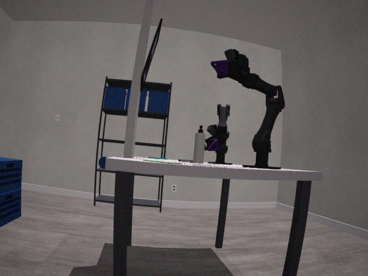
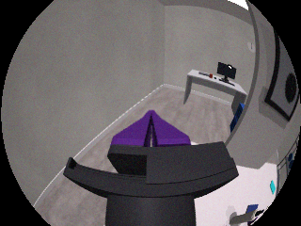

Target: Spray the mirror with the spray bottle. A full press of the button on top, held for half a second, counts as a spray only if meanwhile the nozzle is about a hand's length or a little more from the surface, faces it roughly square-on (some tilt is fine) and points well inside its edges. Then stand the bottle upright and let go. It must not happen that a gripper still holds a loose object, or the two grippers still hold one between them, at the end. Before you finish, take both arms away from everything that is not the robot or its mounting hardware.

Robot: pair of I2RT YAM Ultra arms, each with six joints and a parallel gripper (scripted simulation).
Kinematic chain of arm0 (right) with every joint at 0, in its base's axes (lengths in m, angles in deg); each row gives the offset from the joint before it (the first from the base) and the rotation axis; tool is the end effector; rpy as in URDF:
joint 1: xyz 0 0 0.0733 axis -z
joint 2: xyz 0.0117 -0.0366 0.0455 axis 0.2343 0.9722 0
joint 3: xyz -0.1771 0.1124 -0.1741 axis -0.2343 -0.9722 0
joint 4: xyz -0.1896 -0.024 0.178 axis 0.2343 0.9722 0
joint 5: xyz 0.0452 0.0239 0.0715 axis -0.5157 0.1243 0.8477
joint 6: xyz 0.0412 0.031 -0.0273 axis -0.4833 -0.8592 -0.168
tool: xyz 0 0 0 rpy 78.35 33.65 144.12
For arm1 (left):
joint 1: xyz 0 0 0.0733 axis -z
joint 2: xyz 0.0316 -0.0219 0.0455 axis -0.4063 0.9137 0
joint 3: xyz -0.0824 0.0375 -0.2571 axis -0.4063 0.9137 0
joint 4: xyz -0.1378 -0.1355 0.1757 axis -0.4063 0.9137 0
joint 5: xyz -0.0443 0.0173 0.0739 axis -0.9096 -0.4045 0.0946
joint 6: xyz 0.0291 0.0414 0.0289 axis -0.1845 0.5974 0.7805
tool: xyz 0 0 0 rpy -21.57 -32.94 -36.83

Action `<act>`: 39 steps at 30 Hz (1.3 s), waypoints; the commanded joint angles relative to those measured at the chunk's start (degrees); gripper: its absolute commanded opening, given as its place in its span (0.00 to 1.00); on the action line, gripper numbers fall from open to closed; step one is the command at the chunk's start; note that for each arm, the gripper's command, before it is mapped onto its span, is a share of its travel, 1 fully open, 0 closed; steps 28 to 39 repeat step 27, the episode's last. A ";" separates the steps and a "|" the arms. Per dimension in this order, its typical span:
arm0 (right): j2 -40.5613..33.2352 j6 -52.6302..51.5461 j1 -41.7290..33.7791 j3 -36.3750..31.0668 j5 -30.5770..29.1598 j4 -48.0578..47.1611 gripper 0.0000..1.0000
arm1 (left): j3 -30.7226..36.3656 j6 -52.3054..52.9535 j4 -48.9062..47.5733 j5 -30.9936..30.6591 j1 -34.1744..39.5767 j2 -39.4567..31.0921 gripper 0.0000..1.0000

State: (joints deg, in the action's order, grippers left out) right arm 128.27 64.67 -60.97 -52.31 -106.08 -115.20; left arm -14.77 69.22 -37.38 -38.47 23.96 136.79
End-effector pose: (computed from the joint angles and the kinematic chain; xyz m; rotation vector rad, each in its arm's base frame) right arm 0.1999 0.1839 0.1448 -0.1170 2.0387 0.1015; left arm 0.2450 0.0008 0.4073 0.0022 1.5721 0.0001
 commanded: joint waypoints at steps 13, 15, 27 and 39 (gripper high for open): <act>-7.37 -3.65 -3.87 -0.70 -4.27 9.46 0.96 | -1.49 -0.39 -1.36 0.42 -0.33 -0.06 0.00; -7.65 -3.70 -4.03 -0.05 -4.26 9.56 0.96 | -1.49 -0.39 -1.36 0.42 -0.33 -0.06 0.00; -9.80 -3.86 -2.78 1.74 -4.15 12.91 0.96 | -1.49 -0.39 -1.36 0.42 -0.33 -0.06 0.00; -9.80 -3.86 -2.78 1.74 -4.15 12.91 0.96 | -1.49 -0.39 -1.36 0.42 -0.33 -0.06 0.00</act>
